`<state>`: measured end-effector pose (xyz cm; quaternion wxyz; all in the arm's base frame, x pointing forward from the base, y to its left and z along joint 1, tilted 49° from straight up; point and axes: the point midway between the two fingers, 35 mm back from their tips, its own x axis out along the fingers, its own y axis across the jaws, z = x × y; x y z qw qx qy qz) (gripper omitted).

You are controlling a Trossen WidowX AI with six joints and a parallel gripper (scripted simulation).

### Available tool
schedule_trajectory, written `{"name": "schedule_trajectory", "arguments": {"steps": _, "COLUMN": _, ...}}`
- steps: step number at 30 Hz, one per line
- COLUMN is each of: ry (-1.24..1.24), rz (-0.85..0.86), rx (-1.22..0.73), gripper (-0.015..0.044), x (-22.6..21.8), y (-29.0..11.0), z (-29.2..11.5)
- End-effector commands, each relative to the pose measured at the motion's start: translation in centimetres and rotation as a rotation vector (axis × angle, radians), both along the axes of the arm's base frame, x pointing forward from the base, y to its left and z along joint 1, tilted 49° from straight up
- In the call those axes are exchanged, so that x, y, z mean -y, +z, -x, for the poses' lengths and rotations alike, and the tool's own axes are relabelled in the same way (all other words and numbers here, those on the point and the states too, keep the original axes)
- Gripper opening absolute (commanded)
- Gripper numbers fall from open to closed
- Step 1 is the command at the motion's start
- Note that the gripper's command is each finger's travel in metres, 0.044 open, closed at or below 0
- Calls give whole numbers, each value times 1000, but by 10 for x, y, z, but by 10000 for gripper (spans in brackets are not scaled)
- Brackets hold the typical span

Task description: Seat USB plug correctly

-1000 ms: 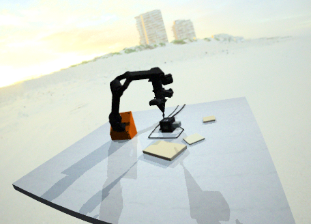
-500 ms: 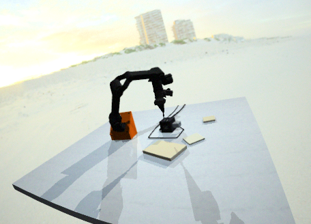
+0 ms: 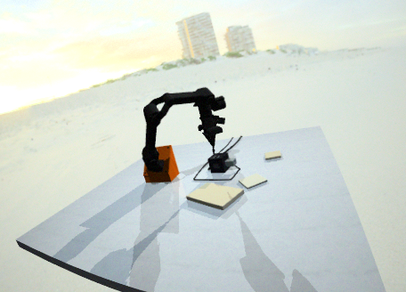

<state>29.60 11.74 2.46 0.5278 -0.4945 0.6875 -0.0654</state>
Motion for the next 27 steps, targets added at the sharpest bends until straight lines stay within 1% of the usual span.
{"name": "schedule_trajectory", "arguments": {"steps": 1, "ry": 81, "rz": 4, "rx": -91, "gripper": 0, "x": 0, "y": 0, "z": 0}}
{"name": "schedule_trajectory", "arguments": {"steps": 23, "ry": 462, "rz": 31, "rx": -522, "gripper": 0, "x": 0, "y": 0, "z": 0}}
{"name": "schedule_trajectory", "arguments": {"steps": 27, "ry": 488, "rz": 33, "rx": -551, "gripper": 0, "x": 0, "y": 0, "z": 0}}
